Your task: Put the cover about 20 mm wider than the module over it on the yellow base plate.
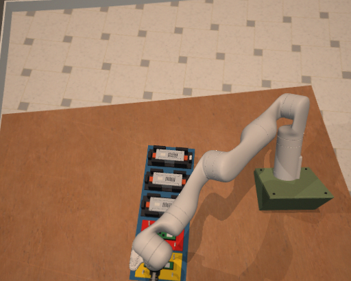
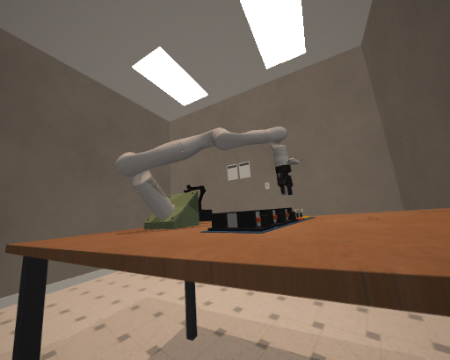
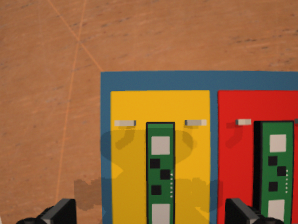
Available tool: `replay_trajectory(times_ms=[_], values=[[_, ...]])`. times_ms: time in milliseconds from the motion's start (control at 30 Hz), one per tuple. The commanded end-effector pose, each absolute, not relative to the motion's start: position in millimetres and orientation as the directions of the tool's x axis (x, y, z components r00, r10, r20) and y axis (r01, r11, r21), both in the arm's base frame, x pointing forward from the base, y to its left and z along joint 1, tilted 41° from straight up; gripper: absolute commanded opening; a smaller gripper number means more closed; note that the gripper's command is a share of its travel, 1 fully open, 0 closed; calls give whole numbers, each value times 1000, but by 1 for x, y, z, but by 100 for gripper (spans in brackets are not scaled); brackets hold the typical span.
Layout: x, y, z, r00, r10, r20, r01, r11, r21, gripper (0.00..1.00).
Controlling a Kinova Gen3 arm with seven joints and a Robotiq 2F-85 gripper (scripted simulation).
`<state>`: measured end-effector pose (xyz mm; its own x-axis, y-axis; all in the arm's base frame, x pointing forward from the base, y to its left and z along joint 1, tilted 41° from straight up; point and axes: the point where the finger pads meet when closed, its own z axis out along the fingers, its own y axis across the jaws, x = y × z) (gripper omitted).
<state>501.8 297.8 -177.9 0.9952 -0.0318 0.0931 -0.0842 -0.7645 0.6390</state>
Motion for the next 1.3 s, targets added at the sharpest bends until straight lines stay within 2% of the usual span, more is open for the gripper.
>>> replay_trajectory(times_ms=[0, 1267], values=[[506, 302, -183, 996, -43, 79, -84, -750, 656, 100], [503, 301, -174, 996, -37, 85, -84, -757, 648, 100]])
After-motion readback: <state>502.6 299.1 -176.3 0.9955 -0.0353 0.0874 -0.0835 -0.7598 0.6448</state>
